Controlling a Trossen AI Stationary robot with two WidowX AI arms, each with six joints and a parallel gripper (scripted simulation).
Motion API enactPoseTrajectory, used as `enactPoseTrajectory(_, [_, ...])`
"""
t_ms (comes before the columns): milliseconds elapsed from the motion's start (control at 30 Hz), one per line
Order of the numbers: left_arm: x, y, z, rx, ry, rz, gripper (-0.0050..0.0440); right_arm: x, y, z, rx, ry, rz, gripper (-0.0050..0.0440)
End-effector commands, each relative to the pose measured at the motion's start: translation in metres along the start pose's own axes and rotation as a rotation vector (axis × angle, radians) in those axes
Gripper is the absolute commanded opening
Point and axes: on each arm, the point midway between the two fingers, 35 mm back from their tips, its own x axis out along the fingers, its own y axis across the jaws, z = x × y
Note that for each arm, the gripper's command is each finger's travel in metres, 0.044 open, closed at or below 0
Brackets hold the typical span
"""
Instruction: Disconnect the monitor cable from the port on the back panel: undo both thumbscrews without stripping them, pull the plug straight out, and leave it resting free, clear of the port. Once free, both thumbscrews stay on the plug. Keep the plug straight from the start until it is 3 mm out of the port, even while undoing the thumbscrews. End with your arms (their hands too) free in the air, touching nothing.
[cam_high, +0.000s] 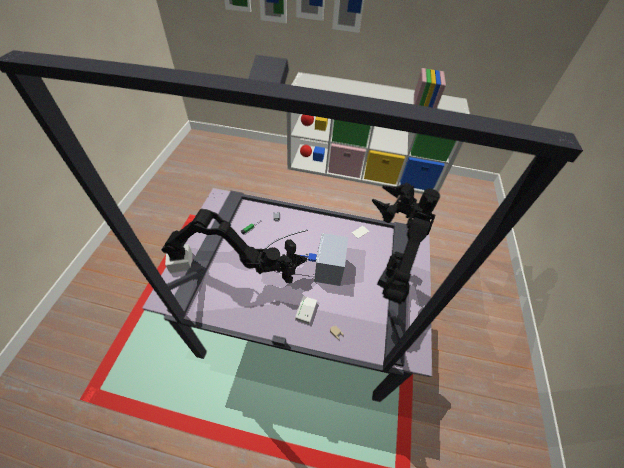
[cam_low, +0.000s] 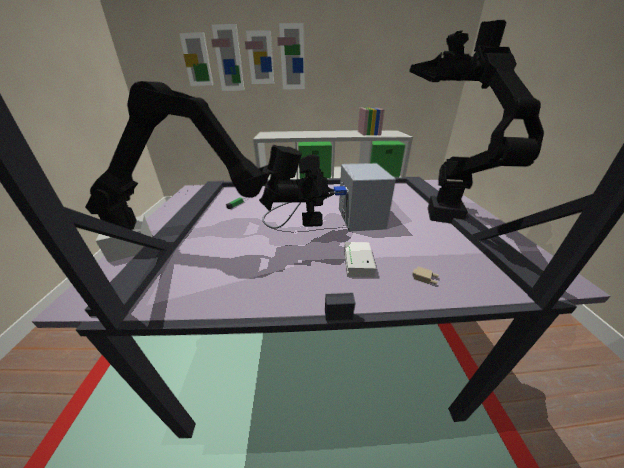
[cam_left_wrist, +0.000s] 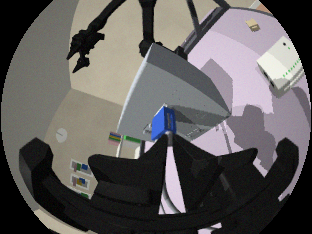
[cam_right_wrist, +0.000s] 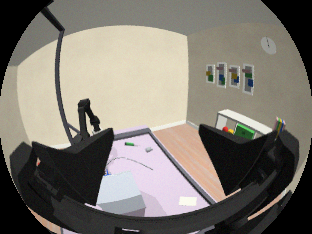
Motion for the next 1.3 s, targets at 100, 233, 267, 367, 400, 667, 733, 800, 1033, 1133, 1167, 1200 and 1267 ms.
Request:
enactPoseTrajectory(100, [-0.0017,0.0139,0.0064,-0.072,-0.012,-0.022,0.0,-0.0003,0.0011,0.0029,-0.006,-0.001,0.001,0.044])
enactPoseTrajectory(233, [-0.0015,0.015,0.0063,-0.11,-0.013,-0.05,0.0,-0.0003,0.0011,0.0029,-0.006,-0.001,0.001,0.044])
enactPoseTrajectory(267, [-0.0015,0.0154,0.0063,-0.124,-0.013,-0.059,0.0,-0.0003,0.0011,0.0029,-0.006,-0.001,0.001,0.044])
enactPoseTrajectory(367, [-0.0016,0.0155,0.0063,-0.128,-0.013,-0.063,0.0,-0.0003,0.0011,0.0029,-0.006,-0.001,0.001,0.044])
enactPoseTrajectory(400, [-0.0015,0.0156,0.0063,-0.133,-0.013,-0.066,0.0,-0.0003,0.0011,0.0029,-0.006,-0.001,0.001,0.044])
enactPoseTrajectory(667, [-0.0013,0.0175,0.0061,-0.203,-0.014,-0.116,0.0,-0.0003,0.0011,0.0029,-0.006,-0.001,0.001,0.044])
enactPoseTrajectory(733, [-0.0012,0.0184,0.0059,-0.237,-0.015,-0.14,0.0,-0.0003,0.0011,0.0029,-0.006,-0.001,0.001,0.044])
enactPoseTrajectory(800, [-0.0012,0.0185,0.0059,-0.242,-0.015,-0.143,0.0,-0.0003,0.0011,0.0029,-0.006,-0.001,0.001,0.044])
enactPoseTrajectory(1033, [-0.0012,0.0185,0.0059,-0.242,-0.015,-0.143,0.012,-0.0003,0.0011,0.0029,-0.006,-0.001,0.001,0.044])
enactPoseTrajectory(1133, [-0.0012,0.0185,0.0059,-0.242,-0.015,-0.143,0.0144,-0.0003,0.0011,0.0029,-0.006,-0.001,0.001,0.044])
enactPoseTrajectory(1167, [-0.0012,0.0185,0.0059,-0.242,-0.015,-0.143,0.0168,-0.0003,0.0011,0.0029,-0.006,-0.001,0.001,0.044])
enactPoseTrajectory(1200, [-0.0012,0.0185,0.0059,-0.242,-0.015,-0.143,0.0192,-0.0003,0.0011,0.0029,-0.006,-0.001,0.001,0.044])
enactPoseTrajectory(1267, [-0.0012,0.0185,0.0059,-0.242,-0.015,-0.143,0.024,-0.0003,0.0011,0.0029,-0.006,-0.001,0.001,0.044])
